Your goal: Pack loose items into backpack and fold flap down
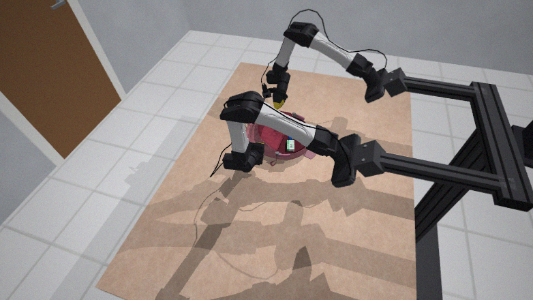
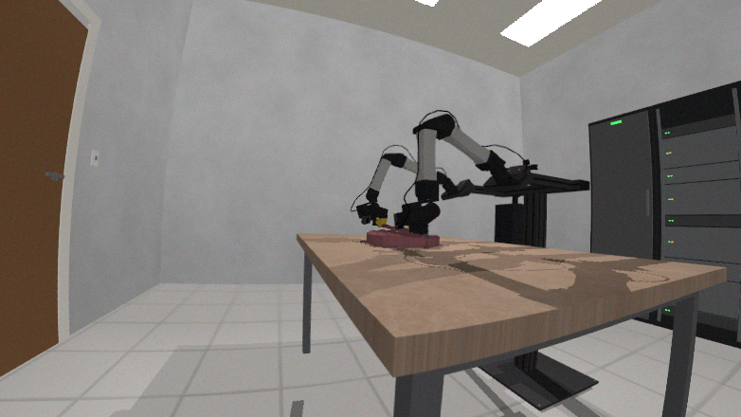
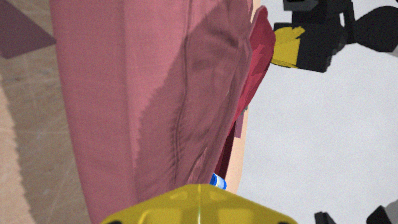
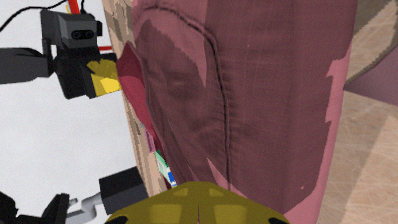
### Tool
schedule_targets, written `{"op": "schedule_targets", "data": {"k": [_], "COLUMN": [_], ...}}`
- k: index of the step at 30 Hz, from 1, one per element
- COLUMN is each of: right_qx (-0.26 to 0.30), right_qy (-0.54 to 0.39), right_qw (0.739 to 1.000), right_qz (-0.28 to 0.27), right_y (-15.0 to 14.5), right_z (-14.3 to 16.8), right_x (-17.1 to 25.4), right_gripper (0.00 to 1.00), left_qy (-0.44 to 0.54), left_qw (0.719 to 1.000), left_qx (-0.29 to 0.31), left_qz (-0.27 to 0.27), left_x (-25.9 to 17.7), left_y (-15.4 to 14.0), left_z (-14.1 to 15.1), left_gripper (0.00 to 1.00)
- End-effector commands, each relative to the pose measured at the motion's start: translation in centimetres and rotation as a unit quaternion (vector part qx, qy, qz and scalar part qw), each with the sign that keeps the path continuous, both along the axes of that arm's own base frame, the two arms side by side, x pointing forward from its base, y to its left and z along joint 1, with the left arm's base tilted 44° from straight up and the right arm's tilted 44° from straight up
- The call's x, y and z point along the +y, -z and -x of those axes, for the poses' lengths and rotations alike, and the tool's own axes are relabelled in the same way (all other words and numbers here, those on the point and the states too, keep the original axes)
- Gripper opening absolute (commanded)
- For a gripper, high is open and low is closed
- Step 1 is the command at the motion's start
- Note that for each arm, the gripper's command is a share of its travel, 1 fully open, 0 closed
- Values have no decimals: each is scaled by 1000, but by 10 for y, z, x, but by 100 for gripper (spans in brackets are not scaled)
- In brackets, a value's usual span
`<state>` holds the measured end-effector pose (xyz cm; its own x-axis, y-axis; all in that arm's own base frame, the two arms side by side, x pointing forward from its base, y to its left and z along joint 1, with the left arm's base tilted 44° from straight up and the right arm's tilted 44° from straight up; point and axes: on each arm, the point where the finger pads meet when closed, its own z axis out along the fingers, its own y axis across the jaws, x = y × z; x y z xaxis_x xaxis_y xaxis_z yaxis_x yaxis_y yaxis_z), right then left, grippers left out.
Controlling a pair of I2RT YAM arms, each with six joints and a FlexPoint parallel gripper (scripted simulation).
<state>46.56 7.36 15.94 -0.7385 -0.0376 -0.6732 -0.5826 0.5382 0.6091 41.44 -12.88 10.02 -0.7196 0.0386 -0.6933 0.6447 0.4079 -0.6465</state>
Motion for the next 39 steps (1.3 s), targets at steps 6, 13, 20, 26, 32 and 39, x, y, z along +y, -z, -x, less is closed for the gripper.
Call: {"op": "schedule_targets", "data": {"k": [6,13,20,26,32,39], "right_qx": [-19,-34,-31,-32,-22,-9], "right_qy": [2,1,2,2,0,-1], "right_qw": [1000,999,999,999,1000,1000], "right_qz": [1,5,4,5,3,-1], "right_y": [-13,-23,-19,-17,-6,9], "right_z": [-3,-1,-3,-5,-8,-13], "right_x": [-1,4,9,13,19,23], "right_gripper": [0,0,0,0,0,0], "left_qy": [-10,-6,-6,-6,-6,-6], "left_qw": [1000,1000,1000,1000,1000,1000], "left_qx": [-6,-1,-2,-2,-1,-4], "left_qz": [-4,-3,-3,-3,-3,-3], "left_x": [0,-5,-10,-15,-20,-25], "left_y": [-1,5,6,7,10,10], "left_z": [-4,-3,-5,-6,-8,-10], "left_gripper": [0,0,0,0,0,0]}}
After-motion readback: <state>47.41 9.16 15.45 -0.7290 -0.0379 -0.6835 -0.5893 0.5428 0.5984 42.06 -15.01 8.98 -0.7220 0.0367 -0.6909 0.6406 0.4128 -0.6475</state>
